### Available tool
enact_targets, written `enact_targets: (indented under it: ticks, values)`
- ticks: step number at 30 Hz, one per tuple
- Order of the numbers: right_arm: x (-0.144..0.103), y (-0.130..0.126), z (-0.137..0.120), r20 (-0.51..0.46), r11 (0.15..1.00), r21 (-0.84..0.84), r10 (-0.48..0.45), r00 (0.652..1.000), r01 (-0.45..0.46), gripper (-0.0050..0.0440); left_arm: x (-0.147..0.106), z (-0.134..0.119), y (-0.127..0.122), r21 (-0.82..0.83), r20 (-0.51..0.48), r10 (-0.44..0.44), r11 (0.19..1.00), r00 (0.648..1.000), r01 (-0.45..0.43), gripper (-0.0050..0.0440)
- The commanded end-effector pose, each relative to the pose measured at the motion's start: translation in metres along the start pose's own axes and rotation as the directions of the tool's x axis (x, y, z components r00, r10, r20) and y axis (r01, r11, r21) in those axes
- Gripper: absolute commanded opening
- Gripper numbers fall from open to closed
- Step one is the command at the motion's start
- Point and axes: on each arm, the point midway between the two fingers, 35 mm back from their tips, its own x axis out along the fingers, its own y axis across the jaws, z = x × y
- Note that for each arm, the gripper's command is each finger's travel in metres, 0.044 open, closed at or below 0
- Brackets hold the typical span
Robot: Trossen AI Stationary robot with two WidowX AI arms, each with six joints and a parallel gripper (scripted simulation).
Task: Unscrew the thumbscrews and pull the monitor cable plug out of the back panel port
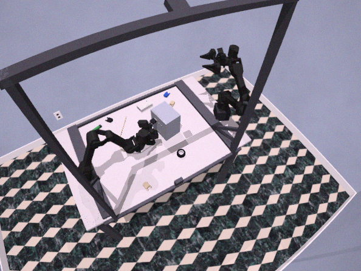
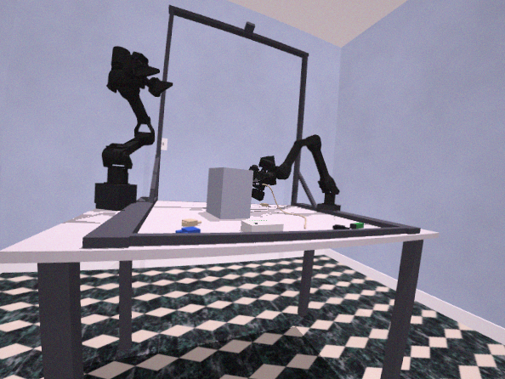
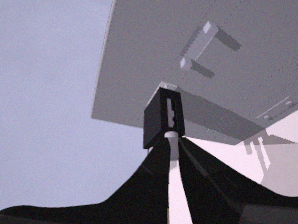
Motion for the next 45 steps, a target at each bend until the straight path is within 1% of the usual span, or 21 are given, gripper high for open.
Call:
enact_targets:
  ticks: [1,6,9,12,15,19,21,27,29,33,35,41,45]
  values:
    - [-0.0003,0.0013,0.0027,0.001,1.000,-0.004,0.003,1.000,-0.003,0.0440,-0.0013,0.0037,0.0109,-0.058,0.006,-0.012,0.998,1.000,0.012,0.0000]
    - [-0.0003,0.0013,0.0027,0.001,1.000,-0.004,0.003,1.000,-0.003,0.0440,-0.0013,0.0037,0.0110,-0.063,0.006,-0.015,0.998,1.000,0.015,0.0000]
    - [-0.0003,0.0013,0.0027,0.001,1.000,-0.004,0.003,1.000,-0.003,0.0440,-0.0012,0.0038,0.0123,-0.110,0.009,-0.048,0.993,0.999,0.049,0.0000]
    - [-0.0003,0.0013,0.0027,0.001,1.000,-0.004,0.003,1.000,-0.003,0.0440,-0.0012,0.0037,0.0126,-0.119,0.010,-0.055,0.991,0.998,0.056,0.0000]
    - [-0.0003,0.0013,0.0027,0.001,1.000,-0.004,0.003,1.000,-0.003,0.0440,-0.0010,0.0037,0.0139,-0.166,0.015,-0.088,0.982,0.996,0.089,0.0000]
    - [-0.0003,0.0013,0.0027,0.001,1.000,-0.004,0.003,1.000,-0.003,0.0440,-0.0010,0.0036,0.0141,-0.175,0.016,-0.094,0.980,0.995,0.095,0.0000]
    - [-0.0003,0.0013,0.0027,0.001,1.000,-0.004,0.003,1.000,-0.003,0.0440,-0.0008,0.0035,0.0150,-0.208,0.021,-0.117,0.971,0.993,0.119,0.0000]
    - [-0.0003,0.0013,0.0027,0.001,1.000,-0.004,0.003,1.000,-0.003,0.0440,-0.0008,0.0034,0.0157,-0.233,0.025,-0.134,0.963,0.991,0.136,0.0000]
    - [-0.0003,0.0013,0.0027,0.001,1.000,-0.004,0.003,1.000,-0.003,0.0440,-0.0006,0.0032,0.0168,-0.273,0.032,-0.163,0.948,0.986,0.166,0.0000]
    - [-0.0003,0.0013,0.0027,0.001,1.000,-0.004,0.003,1.000,-0.003,0.0440,-0.0005,0.0031,0.0172,-0.286,0.035,-0.172,0.942,0.984,0.175,0.0000]
    - [-0.0003,0.0013,0.0027,0.001,1.000,-0.004,0.003,1.000,-0.003,0.0440,-0.0003,0.0028,0.0183,-0.326,0.045,-0.200,0.923,0.979,0.204,0.0000]
    - [-0.0003,0.0013,0.0027,0.001,1.000,-0.004,0.003,1.000,-0.003,0.0440,-0.0002,0.0028,0.0185,-0.332,0.046,-0.205,0.920,0.978,0.208,0.0000]
    - [-0.0003,0.0013,0.0027,0.001,1.000,-0.004,0.003,1.000,-0.003,0.0440,-0.0002,0.0028,0.0185,-0.332,0.046,-0.205,0.920,0.978,0.208,0.0096]
